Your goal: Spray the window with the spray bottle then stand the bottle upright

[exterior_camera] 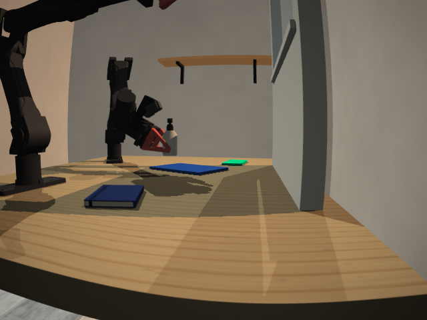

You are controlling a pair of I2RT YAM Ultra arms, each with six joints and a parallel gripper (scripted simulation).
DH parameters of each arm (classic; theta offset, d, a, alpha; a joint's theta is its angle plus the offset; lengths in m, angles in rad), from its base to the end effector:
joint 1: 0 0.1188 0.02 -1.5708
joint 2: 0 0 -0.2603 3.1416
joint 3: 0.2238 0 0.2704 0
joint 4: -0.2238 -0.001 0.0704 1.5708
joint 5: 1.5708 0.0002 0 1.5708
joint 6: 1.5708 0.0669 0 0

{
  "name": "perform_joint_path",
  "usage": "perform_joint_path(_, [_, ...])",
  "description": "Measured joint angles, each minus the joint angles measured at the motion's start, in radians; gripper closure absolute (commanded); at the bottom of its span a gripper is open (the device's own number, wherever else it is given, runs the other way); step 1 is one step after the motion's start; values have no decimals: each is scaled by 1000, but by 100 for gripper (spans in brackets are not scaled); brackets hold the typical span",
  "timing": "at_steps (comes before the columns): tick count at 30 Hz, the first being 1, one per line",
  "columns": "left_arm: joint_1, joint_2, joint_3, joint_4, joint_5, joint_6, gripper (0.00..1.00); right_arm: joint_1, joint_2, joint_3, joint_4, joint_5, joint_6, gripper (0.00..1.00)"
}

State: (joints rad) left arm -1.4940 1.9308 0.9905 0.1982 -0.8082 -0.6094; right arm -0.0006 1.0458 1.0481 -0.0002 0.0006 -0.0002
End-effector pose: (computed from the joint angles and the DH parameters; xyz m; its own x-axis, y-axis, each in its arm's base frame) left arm 0.0800 -0.3965 0.1059 -0.4133 0.2181 -0.8841 0.5016 0.8648 -0.0212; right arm 0.2904 0.0008 0.4048 0.0021 -0.0002 -1.0000 0.0012 1.0000 -0.0002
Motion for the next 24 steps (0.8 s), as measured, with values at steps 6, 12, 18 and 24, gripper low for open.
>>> perform_joint_path(6, [27, -35, 37, -33, 42, 58, 100, 0, 0, 0, 0, 0, 0, 0])
perform_joint_path(12, [75, -99, 89, -91, 99, 137, 100, 0, 0, 0, 0, 0, 0, 0])
perform_joint_path(18, [119, -168, 155, -127, 148, 209, 100, 0, 0, 0, 0, 0, 0, 0])
perform_joint_path(24, [146, -201, 195, -174, 195, 267, 100, 0, 0, 0, 0, 0, 0, 0])
